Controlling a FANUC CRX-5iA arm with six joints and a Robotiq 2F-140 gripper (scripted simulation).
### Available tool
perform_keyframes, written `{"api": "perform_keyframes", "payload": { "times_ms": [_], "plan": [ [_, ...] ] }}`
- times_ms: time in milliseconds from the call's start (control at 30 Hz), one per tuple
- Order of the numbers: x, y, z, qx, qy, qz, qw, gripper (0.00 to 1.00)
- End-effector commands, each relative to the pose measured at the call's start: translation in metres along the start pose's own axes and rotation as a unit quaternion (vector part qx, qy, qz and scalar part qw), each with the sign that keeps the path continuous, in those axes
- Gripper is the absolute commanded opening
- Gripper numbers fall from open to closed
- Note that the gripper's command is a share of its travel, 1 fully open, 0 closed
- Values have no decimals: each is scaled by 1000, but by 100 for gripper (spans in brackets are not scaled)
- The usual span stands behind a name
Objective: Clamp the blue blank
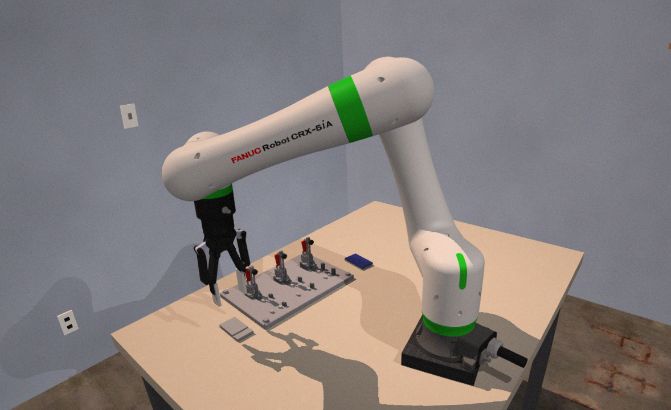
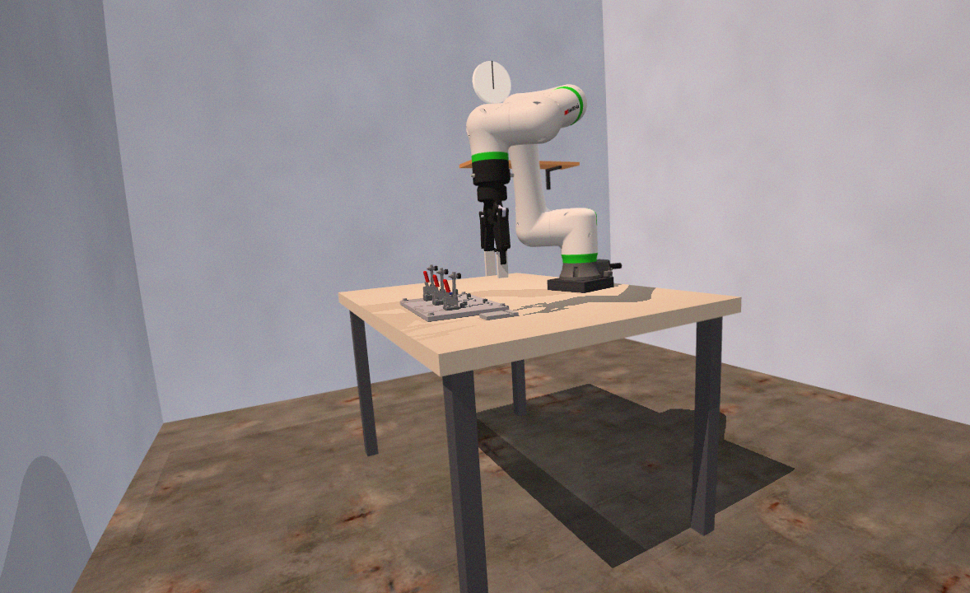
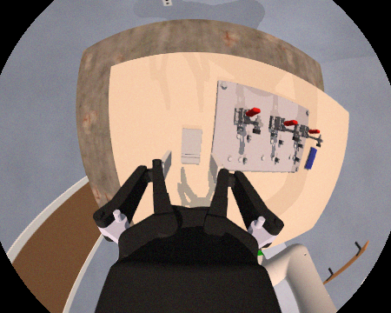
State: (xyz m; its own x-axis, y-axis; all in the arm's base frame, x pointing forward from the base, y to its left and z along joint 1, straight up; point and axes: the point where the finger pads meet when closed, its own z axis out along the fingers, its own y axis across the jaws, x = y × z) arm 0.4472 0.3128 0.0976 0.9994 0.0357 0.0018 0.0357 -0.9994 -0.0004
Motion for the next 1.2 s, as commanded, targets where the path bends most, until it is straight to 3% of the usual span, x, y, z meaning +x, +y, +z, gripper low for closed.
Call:
{"api": "perform_keyframes", "payload": {
  "times_ms": [0, 400, 433, 1167],
  "plan": [
    [0, 0, -2, 0, 0, 0, 1000, 47],
    [0, 0, -3, 0, 0, 0, 1000, 47],
    [0, 0, -3, 0, 0, 0, 1000, 58],
    [0, 0, -3, 0, 0, 0, 1000, 58]
  ]
}}
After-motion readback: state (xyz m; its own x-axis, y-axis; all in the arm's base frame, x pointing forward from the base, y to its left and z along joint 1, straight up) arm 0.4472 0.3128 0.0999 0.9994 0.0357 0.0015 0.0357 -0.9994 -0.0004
